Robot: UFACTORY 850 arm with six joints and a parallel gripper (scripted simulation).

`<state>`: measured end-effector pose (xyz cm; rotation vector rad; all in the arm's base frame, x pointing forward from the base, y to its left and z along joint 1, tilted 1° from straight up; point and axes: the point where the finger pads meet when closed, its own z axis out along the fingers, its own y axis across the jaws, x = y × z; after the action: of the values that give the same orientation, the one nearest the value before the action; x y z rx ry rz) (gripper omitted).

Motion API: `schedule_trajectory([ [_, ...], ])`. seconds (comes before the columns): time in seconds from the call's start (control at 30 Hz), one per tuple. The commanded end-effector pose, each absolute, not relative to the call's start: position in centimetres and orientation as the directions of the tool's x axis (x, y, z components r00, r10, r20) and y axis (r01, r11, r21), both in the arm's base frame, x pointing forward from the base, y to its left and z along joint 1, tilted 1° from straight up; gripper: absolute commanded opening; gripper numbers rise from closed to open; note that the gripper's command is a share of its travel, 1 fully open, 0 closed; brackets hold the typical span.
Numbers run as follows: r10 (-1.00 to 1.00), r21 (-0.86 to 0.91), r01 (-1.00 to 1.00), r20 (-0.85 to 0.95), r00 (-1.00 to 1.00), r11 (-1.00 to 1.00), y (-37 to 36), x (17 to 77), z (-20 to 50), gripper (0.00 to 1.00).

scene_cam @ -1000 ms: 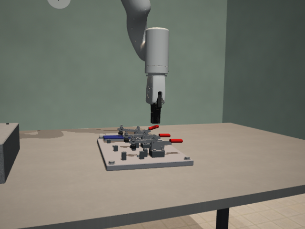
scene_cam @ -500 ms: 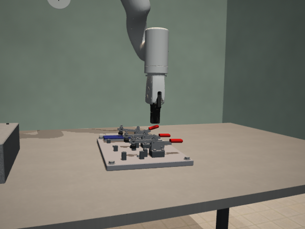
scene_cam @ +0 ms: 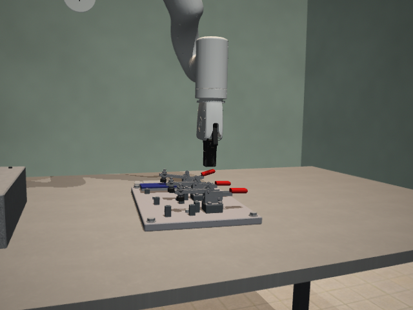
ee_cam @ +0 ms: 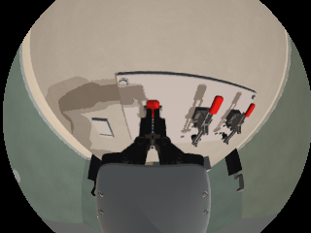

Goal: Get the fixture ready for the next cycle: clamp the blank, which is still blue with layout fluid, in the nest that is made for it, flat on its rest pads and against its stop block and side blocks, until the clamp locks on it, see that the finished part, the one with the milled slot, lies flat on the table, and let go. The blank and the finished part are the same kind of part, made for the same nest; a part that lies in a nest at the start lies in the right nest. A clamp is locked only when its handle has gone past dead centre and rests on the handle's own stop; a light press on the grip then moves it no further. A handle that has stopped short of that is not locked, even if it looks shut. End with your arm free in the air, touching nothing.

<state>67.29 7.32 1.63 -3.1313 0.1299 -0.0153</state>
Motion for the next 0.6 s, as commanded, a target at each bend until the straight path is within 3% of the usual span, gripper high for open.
schedule_trajectory([
  [0.0, -0.083, -0.008, -0.083, 0.012, 0.996, -0.997, 7.33, 67.39, 2.09, 0.00],
  [0.57, -0.083, -0.008, -0.083, 0.012, 0.996, -0.997, 7.33, 67.39, 2.43, 0.00],
])
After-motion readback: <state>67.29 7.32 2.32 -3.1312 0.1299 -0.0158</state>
